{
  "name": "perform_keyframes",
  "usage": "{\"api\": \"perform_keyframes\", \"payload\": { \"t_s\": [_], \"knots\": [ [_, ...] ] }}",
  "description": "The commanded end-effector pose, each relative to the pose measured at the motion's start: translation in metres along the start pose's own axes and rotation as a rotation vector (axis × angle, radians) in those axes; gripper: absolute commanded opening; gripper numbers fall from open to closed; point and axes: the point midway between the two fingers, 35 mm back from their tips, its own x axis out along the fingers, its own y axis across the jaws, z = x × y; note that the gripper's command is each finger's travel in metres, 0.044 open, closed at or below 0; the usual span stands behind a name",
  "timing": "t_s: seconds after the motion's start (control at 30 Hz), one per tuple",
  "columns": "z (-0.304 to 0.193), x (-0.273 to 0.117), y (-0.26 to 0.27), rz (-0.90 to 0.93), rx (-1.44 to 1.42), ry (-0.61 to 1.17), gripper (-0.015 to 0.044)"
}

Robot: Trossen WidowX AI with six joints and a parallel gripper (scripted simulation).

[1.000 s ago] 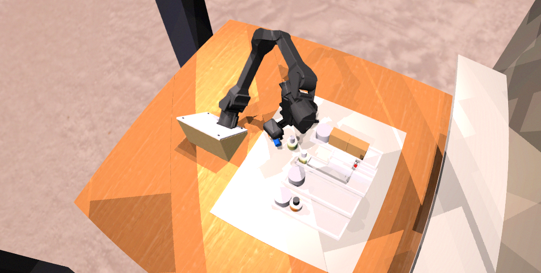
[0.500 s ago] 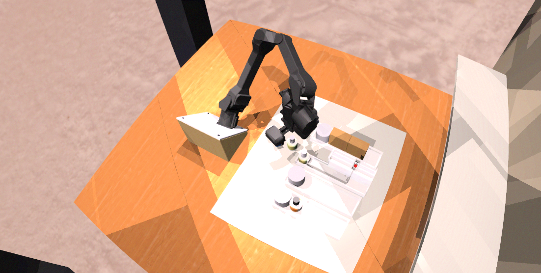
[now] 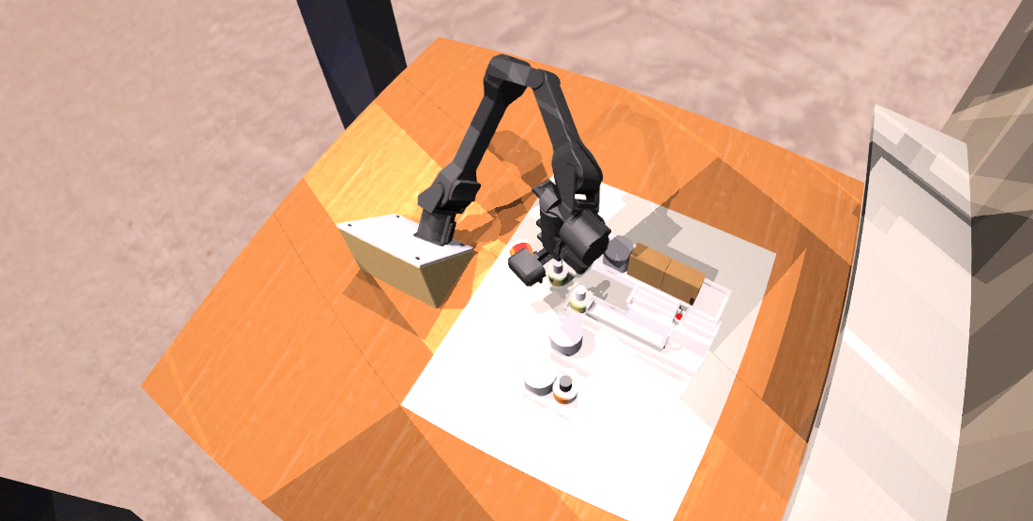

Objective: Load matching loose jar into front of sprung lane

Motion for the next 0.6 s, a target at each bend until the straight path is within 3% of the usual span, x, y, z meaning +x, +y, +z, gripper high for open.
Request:
{"api": "perform_keyframes", "payload": {
  "t_s": [0.0,0.37,0.57],
  "knots": [
    [-0.001,0.008,0.0,0.004,0.007,0.002,0.044],
    [-0.001,0.023,0.0,0.005,0.007,0.003,0.044],
    [-0.001,0.023,0.0,0.005,0.007,0.003,0.0282]
  ]
}}
